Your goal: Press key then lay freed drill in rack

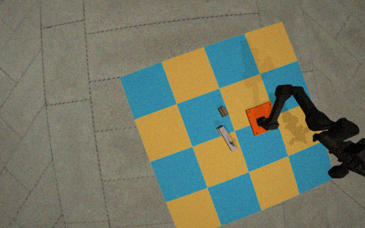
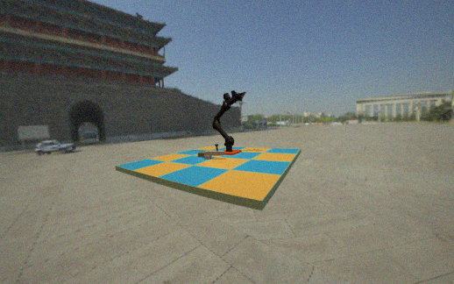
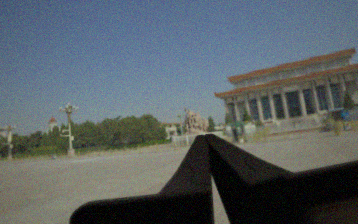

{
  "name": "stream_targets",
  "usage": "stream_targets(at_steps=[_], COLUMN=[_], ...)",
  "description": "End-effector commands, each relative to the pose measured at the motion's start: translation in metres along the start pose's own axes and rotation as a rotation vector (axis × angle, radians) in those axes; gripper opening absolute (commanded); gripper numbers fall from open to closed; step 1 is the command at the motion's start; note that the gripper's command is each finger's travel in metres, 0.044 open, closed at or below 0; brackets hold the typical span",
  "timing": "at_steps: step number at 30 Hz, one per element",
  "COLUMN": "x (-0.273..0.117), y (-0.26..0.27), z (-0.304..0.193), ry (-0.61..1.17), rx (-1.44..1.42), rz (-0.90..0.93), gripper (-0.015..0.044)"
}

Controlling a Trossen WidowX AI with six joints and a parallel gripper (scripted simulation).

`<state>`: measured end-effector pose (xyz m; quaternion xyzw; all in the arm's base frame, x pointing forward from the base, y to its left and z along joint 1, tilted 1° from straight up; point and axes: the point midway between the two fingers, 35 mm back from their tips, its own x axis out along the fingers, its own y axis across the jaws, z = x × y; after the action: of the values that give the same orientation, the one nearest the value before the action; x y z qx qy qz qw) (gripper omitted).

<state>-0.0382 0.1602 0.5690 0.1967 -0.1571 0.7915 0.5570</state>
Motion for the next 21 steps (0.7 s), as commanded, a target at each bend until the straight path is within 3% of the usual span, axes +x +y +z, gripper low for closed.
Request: stream_targets(at_steps=[1,10,21], x=[0.013,-0.015,-0.143], y=[-0.050,-0.169,-0.272], z=[-0.041,-0.133,-0.217], ry=[0.152,0.507,0.933], rx=[0.008,0.078,0.282], rz=[-0.183,-0.612,-1.130], gripper=[0.0000,0.0000,0.0000])
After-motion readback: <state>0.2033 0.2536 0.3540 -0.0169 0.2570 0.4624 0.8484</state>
